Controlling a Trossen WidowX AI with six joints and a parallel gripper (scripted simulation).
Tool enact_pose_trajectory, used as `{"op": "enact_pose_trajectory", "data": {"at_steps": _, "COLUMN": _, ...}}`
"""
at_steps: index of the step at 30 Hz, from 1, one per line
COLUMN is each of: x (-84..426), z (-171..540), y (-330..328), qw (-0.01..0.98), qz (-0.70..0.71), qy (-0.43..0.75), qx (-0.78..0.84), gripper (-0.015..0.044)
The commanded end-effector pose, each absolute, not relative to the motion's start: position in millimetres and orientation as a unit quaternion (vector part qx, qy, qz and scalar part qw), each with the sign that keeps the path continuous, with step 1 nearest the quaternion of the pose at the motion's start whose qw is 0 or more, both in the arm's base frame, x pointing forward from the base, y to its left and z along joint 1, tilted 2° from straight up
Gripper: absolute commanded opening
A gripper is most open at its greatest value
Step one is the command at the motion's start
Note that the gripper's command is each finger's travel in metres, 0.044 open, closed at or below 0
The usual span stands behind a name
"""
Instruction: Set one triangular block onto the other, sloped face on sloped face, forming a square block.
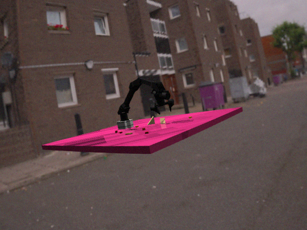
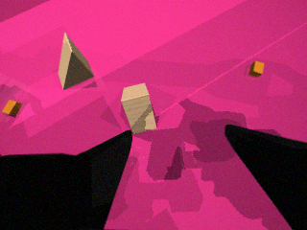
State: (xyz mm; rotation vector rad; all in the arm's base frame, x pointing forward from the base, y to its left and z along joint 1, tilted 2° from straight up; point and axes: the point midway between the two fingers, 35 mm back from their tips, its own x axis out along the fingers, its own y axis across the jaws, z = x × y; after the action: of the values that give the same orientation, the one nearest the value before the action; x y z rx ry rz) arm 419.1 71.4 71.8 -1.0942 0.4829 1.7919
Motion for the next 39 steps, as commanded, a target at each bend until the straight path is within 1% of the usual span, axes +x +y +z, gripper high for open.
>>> {"op": "enact_pose_trajectory", "data": {"at_steps": 1, "x": 397, "z": 65, "y": 47, "qw": 0.433, "qz": 0.785, "qy": 0.128, "qx": -0.424, "gripper": 0.0440}}
{"op": "enact_pose_trajectory", "data": {"at_steps": 12, "x": 396, "z": 64, "y": 48, "qw": 0.432, "qz": 0.786, "qy": 0.128, "qx": -0.423, "gripper": 0.0440}}
{"op": "enact_pose_trajectory", "data": {"at_steps": 23, "x": 362, "z": -9, "y": 97, "qw": 0.395, "qz": 0.825, "qy": 0.146, "qx": -0.378, "gripper": 0.0440}}
{"op": "enact_pose_trajectory", "data": {"at_steps": 39, "x": 362, "z": -10, "y": 100, "qw": 0.394, "qz": 0.825, "qy": 0.147, "qx": -0.377, "gripper": 0.0440}}
